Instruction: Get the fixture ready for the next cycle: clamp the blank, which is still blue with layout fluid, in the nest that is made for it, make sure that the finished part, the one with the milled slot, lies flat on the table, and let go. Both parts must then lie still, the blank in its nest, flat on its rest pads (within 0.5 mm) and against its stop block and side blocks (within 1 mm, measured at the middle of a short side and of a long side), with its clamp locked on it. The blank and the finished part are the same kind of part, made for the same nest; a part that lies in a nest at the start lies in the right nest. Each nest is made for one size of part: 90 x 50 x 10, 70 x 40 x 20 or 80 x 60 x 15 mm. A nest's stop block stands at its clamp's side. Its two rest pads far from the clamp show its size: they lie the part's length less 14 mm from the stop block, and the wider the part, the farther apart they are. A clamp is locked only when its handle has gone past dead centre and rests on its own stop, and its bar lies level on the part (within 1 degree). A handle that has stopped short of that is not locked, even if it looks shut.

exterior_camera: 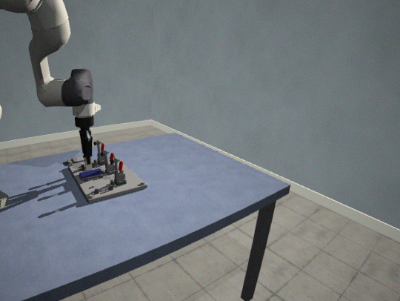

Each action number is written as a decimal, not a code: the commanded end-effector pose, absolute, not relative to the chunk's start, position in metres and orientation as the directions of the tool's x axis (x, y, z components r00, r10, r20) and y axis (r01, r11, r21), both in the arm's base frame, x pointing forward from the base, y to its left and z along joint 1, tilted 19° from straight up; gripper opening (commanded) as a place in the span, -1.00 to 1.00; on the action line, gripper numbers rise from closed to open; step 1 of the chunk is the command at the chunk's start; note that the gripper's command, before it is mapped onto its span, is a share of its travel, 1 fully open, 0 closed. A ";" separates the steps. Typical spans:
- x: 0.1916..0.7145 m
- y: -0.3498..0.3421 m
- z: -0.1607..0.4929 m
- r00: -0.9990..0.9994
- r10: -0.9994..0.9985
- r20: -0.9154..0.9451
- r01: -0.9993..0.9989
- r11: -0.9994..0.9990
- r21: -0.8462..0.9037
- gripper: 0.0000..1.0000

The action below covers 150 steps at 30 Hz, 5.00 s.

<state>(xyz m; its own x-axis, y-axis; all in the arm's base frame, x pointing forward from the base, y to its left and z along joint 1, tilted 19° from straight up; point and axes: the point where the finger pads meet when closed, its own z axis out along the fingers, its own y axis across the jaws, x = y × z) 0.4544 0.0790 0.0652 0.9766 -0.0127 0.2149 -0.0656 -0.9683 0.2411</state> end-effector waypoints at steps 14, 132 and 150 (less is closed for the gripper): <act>0.455 0.075 0.067 0.977 -0.004 0.215 -0.057 -0.969 0.241 -1.00; 0.447 0.094 0.102 0.977 -0.004 0.215 -0.057 -0.969 0.241 -1.00; 0.436 0.107 0.151 0.977 -0.004 0.215 -0.057 -0.969 0.241 -0.44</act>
